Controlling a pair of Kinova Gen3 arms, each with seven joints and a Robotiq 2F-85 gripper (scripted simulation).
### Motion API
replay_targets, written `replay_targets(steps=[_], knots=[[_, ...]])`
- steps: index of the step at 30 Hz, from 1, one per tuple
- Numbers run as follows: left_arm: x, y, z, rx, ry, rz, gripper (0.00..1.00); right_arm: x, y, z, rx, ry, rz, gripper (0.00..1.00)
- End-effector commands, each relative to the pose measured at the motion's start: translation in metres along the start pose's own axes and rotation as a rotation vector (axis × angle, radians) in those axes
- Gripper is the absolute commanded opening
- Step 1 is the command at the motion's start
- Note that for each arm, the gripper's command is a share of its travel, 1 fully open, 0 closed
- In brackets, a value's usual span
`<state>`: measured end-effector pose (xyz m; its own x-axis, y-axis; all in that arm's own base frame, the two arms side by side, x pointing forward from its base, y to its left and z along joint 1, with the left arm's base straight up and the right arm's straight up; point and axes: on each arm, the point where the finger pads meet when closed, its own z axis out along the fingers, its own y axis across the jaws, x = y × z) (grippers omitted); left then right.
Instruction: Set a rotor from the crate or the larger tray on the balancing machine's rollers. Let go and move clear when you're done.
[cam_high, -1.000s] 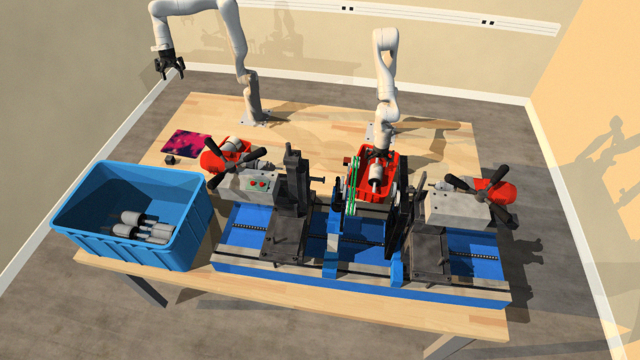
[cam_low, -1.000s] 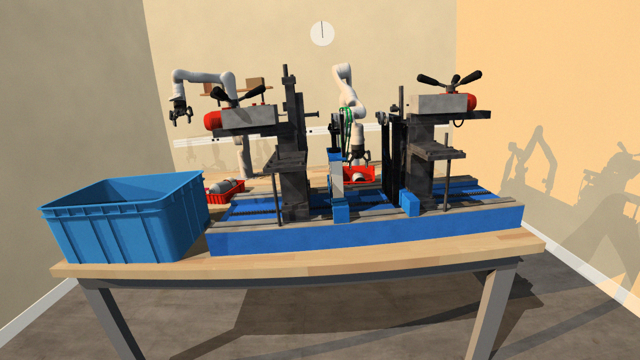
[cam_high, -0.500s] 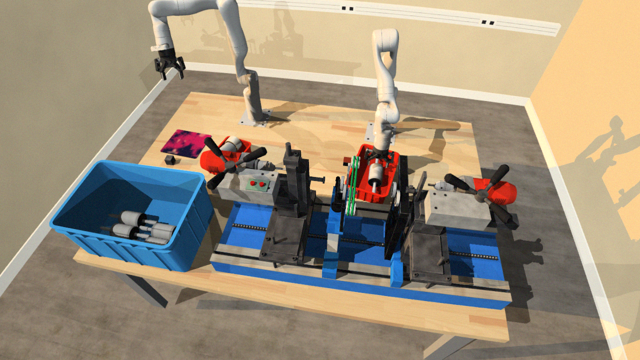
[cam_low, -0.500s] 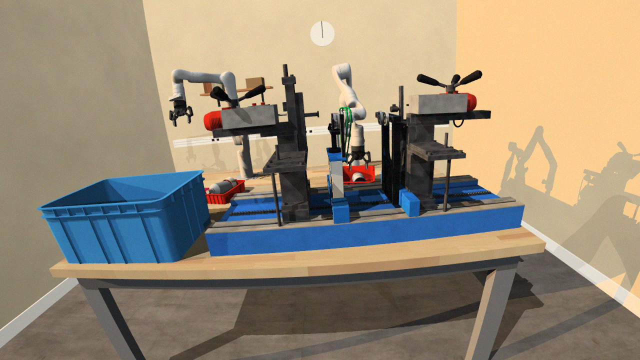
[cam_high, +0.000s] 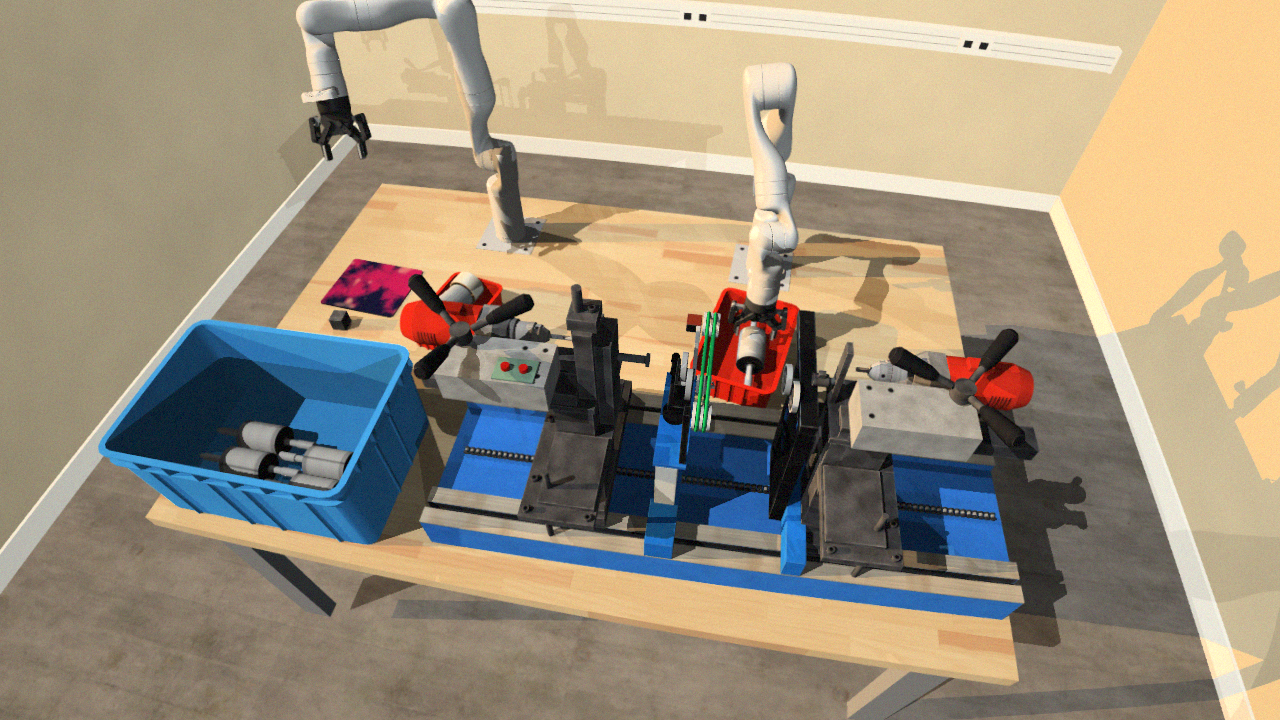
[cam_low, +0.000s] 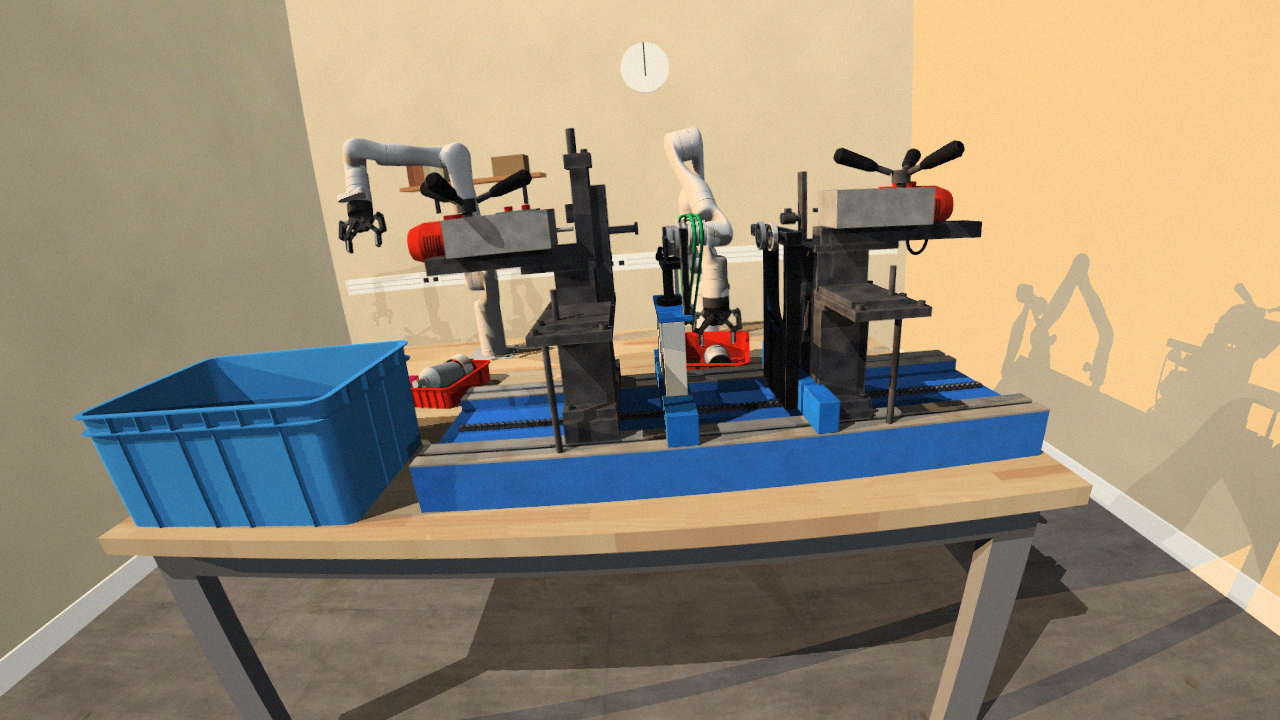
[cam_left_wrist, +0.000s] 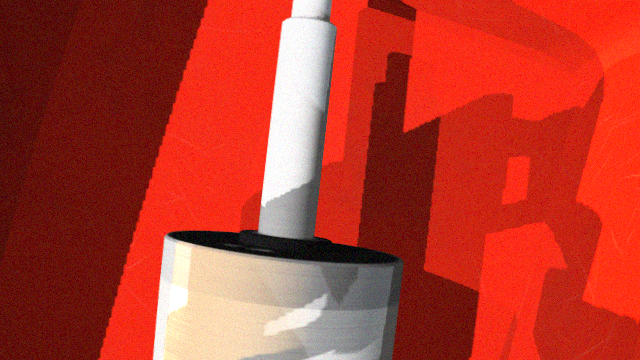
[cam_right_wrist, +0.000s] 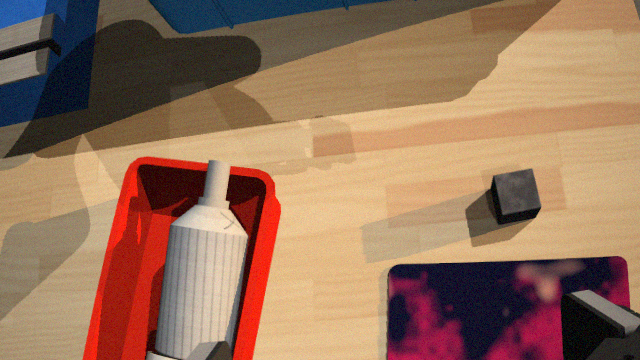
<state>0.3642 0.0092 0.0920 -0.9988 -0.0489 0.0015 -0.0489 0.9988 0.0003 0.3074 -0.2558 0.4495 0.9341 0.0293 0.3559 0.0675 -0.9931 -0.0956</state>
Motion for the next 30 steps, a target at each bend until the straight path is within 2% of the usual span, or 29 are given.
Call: replay_targets(steps=[1,30], knots=[[0.000,0.000,0.007,0.000,-0.001,0.000,0.946,0.000,0.000,-0.001,-0.001,0.001,0.000,1.000],[0.000,0.000,0.053,0.000,-0.001,0.000,0.946,0.000,0.000,-0.001,-0.001,0.001,0.000,1.000]])
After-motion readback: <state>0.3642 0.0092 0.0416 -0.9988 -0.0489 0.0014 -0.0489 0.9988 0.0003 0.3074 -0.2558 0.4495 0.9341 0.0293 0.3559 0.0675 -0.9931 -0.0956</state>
